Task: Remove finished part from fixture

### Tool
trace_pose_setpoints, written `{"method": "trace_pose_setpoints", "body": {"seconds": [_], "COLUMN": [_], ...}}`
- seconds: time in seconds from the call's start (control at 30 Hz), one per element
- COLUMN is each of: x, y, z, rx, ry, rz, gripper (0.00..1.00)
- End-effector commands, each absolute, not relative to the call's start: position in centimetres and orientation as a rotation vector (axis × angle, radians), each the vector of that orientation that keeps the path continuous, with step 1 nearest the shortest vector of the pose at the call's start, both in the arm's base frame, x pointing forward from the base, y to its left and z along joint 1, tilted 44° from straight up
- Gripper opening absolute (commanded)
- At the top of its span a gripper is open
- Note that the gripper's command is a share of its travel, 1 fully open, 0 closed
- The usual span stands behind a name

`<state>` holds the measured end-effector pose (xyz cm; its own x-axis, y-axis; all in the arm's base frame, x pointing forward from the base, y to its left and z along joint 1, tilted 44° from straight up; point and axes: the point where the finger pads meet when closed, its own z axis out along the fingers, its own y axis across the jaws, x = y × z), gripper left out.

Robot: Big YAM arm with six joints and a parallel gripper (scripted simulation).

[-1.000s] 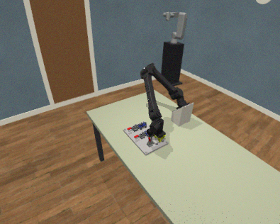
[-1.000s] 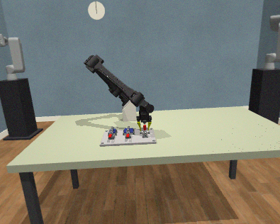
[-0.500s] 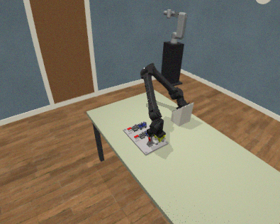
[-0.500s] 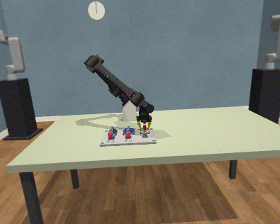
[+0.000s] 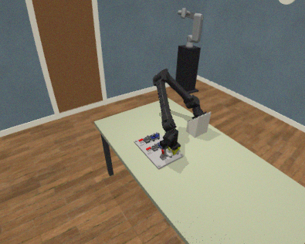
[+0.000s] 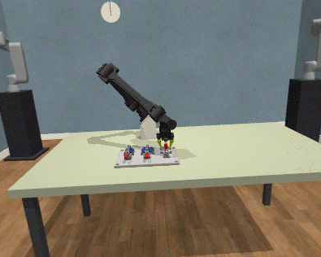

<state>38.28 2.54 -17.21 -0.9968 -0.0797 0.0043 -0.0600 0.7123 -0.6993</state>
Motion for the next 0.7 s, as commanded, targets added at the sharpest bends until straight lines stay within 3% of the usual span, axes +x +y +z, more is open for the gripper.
{"method": "trace_pose_setpoints", "body": {"seconds": [0.0,0.67], "x": [38.2,39.0], "y": [3.2,5.2], "z": [-17.6,-15.2], "rx": [-0.132,-0.120], "ry": [2.883,2.862], "rz": [-1.186,-1.151], "gripper": [0.00,0.00]}}
